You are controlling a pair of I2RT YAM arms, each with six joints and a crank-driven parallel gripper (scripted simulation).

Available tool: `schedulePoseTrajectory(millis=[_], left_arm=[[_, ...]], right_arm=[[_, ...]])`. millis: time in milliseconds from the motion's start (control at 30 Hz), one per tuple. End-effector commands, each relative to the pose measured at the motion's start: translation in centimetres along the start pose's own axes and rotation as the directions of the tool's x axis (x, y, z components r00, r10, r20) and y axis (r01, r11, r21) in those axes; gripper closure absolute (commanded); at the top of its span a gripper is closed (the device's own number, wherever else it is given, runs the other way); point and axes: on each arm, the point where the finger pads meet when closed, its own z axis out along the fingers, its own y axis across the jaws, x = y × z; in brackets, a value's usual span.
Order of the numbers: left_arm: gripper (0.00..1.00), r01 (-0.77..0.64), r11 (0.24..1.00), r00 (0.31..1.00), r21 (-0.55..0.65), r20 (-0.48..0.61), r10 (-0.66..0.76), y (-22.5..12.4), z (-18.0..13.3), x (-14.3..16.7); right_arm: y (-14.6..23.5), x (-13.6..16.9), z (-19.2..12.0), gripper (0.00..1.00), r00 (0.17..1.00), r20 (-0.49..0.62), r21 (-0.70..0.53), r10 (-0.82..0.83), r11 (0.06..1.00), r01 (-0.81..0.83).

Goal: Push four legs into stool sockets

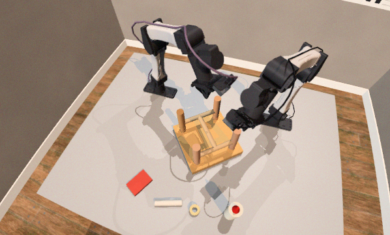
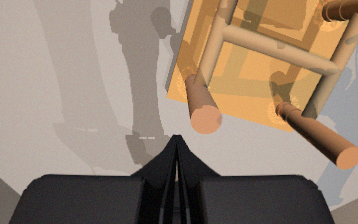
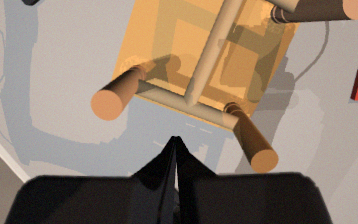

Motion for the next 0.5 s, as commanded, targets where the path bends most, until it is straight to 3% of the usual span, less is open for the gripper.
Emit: schedulePoseTrajectory(millis=[0,367,467], left_arm=[[1.0,0.019,1.0,0.993,-0.005,0.119,-0.019,0.8,0.0,-1.9],[1.0,0.121,0.99,0.941,-0.072,0.327,-0.091,5.0,0.1,-4.8],[1.0,0.13,0.989,0.934,-0.077,0.344,-0.096,5.4,0.0,-5.0]], right_arm=[[-1.5,-1.6,-0.4,1.0,0.993,0.111,0.008,0.038,0.999,-0.039],[-10.0,-2.8,-1.9,1.0,0.928,0.329,0.124,0.175,0.966,-0.226],[-10.6,-2.8,-2.1,1.0,0.92,0.347,0.124,0.184,0.963,-0.239]])
